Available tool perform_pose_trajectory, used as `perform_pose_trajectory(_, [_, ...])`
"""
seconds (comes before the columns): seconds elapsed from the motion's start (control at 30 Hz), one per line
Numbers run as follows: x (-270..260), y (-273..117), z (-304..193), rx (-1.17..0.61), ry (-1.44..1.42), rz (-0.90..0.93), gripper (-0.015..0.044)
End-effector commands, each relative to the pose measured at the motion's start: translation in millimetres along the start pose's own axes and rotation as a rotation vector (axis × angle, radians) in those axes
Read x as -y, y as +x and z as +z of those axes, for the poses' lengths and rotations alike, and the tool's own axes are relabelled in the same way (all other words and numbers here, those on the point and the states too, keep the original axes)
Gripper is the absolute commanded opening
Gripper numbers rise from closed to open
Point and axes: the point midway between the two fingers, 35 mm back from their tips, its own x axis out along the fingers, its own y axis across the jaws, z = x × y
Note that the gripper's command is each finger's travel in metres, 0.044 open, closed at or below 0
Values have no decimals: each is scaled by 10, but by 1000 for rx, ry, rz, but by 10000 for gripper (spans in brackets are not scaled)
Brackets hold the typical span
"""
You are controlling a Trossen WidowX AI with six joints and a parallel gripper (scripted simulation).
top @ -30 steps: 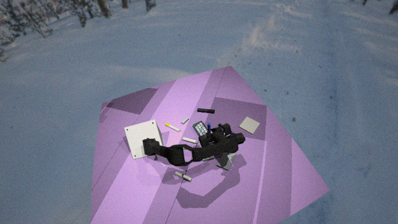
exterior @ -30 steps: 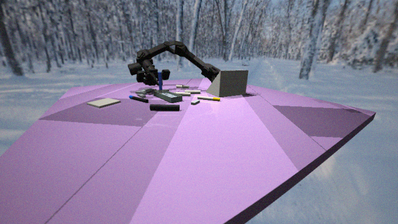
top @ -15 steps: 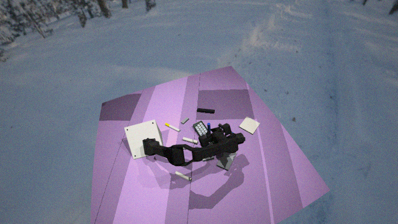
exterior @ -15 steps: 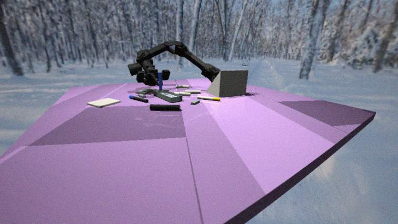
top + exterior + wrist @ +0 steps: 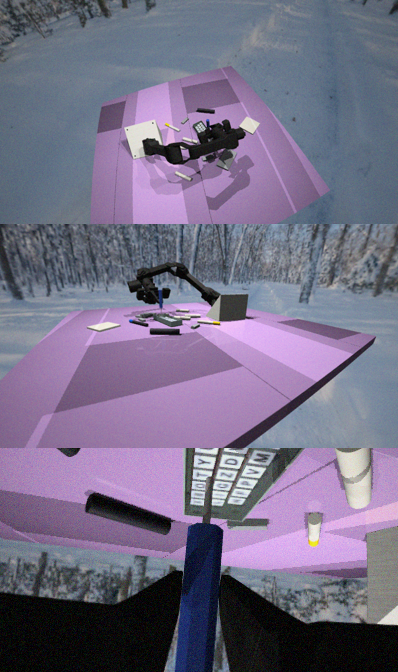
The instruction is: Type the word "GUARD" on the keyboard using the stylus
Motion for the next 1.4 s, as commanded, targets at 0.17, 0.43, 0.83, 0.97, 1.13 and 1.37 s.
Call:
perform_pose_trajectory(0.17, [9, 24, -24, 0, -2, 0, 0])
perform_pose_trajectory(0.43, [98, 178, -147, -3, 4, 2, 0])
perform_pose_trajectory(0.83, [168, 371, -57, -4, 7, 3, 0])
perform_pose_trajectory(0.97, [168, 376, -48, -4, 7, 3, 0])
perform_pose_trajectory(1.13, [166, 386, -22, -4, 7, 3, 81])
perform_pose_trajectory(1.37, [166, 386, -22, -4, 7, 3, 81])
